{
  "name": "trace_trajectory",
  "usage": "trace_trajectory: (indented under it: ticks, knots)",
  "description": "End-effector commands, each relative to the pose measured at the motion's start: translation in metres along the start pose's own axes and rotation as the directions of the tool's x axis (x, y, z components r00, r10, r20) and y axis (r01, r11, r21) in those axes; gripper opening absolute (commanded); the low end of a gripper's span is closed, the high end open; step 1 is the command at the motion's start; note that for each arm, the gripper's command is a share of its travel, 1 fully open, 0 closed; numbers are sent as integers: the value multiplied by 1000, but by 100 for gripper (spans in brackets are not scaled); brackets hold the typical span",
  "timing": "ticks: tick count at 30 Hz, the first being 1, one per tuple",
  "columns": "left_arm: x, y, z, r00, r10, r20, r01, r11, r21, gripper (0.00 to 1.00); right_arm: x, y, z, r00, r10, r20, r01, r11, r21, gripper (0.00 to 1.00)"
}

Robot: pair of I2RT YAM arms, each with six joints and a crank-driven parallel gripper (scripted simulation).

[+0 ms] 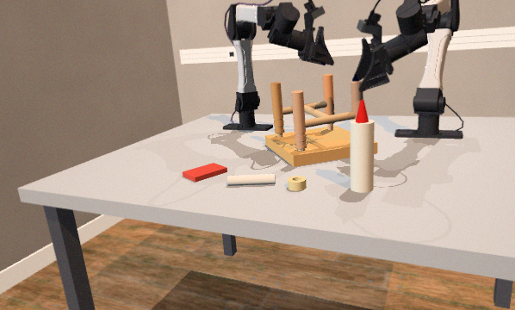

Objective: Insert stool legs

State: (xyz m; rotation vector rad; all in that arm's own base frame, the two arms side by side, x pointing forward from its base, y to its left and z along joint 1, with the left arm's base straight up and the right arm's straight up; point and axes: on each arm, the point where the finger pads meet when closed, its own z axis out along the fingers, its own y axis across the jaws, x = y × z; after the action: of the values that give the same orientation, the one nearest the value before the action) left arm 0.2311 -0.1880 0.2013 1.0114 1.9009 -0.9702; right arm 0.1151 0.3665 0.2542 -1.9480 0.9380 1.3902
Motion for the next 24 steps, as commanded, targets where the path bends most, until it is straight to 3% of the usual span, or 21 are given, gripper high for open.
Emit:
trace_trajectory:
  ticks: [1, 2, 11, 17, 22, 23, 24]
  knots:
    - [-14, 3, -2, 999, 39, 30, -39, 999, -11, 74, 2, -3, -3, 1000, -3, 2, 3, 1000, 7, 74]
    - [-12, -1, -5, 1000, -22, -16, 22, 1000, 3, 74, 2, -3, -3, 1000, -3, 2, 3, 1000, 7, 74]
    - [-43, -12, -21, 1000, -11, -11, 11, 1000, 8, 74, 2, -3, -3, 1000, -3, 2, 3, 1000, 7, 74]
    - [-27, -7, -14, 1000, -22, -20, 23, 1000, 6, 74, 2, -3, -3, 1000, -3, 2, 3, 1000, 7, 74]
    - [-46, -13, -23, 998, 56, 40, -56, 998, -15, 74, 2, -3, -3, 1000, -3, 2, 3, 1000, 7, 74]
    - [-47, -8, -26, 998, 45, 45, -43, 998, -46, 0, -4, -2, -11, 1000, -15, -8, 15, 999, 46, 74]
    - [-46, -5, -24, 999, 38, 39, -35, 998, -53, 0, 3, -3, -11, 1000, 3, -18, -2, 999, 52, 74]
